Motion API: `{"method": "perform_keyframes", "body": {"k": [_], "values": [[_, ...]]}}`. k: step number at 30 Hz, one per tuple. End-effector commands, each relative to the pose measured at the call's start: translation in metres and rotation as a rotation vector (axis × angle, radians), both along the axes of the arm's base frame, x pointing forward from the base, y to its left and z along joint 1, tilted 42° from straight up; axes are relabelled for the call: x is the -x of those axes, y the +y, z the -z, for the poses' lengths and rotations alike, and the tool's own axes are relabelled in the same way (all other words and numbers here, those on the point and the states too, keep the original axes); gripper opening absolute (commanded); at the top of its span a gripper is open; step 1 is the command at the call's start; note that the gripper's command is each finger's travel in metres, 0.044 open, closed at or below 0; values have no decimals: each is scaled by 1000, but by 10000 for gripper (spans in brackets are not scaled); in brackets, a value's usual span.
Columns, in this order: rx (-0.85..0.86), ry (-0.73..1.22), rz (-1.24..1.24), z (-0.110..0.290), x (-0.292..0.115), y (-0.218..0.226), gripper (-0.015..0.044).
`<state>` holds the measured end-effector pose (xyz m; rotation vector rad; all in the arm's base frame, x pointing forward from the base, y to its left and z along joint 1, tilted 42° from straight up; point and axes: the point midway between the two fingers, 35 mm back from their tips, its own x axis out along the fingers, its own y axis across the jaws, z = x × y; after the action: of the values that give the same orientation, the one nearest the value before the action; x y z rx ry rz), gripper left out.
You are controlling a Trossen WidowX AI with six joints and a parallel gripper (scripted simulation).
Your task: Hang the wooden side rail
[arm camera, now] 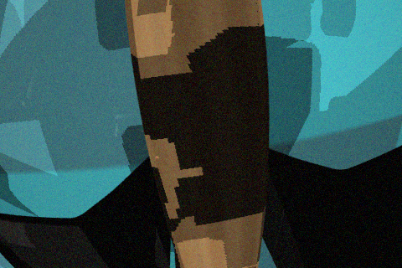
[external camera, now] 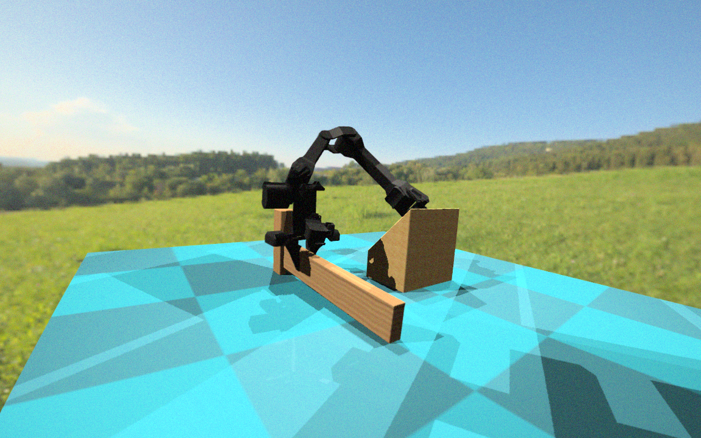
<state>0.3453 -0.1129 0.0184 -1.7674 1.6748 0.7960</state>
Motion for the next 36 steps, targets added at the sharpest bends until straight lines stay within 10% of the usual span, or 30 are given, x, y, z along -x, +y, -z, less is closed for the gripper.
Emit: {"method": "perform_keyframes", "body": {"k": [1, 23, 36], "values": [[13, -2, -1, -1, -1, -2, 0], [13, -2, -1, 2, -1, -4, 0], [1, 1, -4, 0, 0, 0, 341]]}}
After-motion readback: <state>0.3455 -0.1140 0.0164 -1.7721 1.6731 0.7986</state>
